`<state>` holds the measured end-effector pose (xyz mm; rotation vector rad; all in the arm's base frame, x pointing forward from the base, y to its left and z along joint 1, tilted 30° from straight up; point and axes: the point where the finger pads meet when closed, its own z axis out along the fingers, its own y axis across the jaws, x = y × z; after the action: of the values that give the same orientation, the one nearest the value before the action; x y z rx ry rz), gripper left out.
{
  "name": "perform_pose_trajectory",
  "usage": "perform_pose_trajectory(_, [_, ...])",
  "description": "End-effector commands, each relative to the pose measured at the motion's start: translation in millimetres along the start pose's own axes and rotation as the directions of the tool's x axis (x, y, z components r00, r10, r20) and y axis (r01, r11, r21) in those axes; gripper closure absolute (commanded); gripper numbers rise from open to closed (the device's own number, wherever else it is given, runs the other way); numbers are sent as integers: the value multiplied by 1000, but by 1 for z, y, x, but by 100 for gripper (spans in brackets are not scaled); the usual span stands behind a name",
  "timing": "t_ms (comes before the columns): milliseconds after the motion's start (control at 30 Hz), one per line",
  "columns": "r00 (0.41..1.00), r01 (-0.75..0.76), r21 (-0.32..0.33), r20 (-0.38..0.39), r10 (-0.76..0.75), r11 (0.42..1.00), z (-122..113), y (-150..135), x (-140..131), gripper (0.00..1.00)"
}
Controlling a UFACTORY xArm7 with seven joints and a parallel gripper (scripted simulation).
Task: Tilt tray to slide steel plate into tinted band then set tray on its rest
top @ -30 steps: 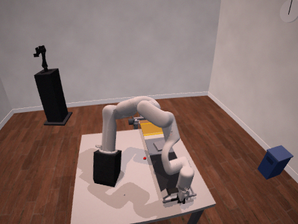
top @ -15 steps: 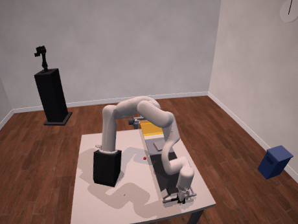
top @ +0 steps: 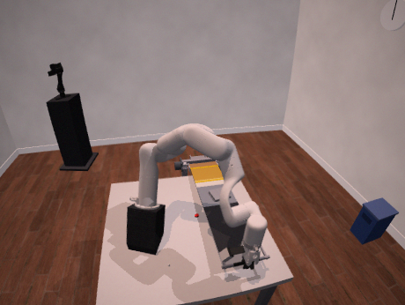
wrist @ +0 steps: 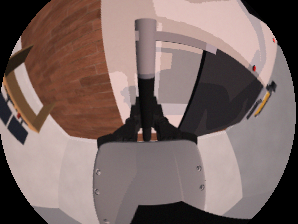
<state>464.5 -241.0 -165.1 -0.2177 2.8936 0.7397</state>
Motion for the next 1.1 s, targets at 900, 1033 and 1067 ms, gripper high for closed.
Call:
perform_pose_trajectory(900, [1000,1,7,4,-1,1000,-45,3,-1,100])
perform_pose_trajectory(1033, [1000,1,7,4,-1,1000,-33,1,-1,100])
perform_pose_trajectory(1067, [1000,1,7,4,-1,1000,-33,1,-1,100])
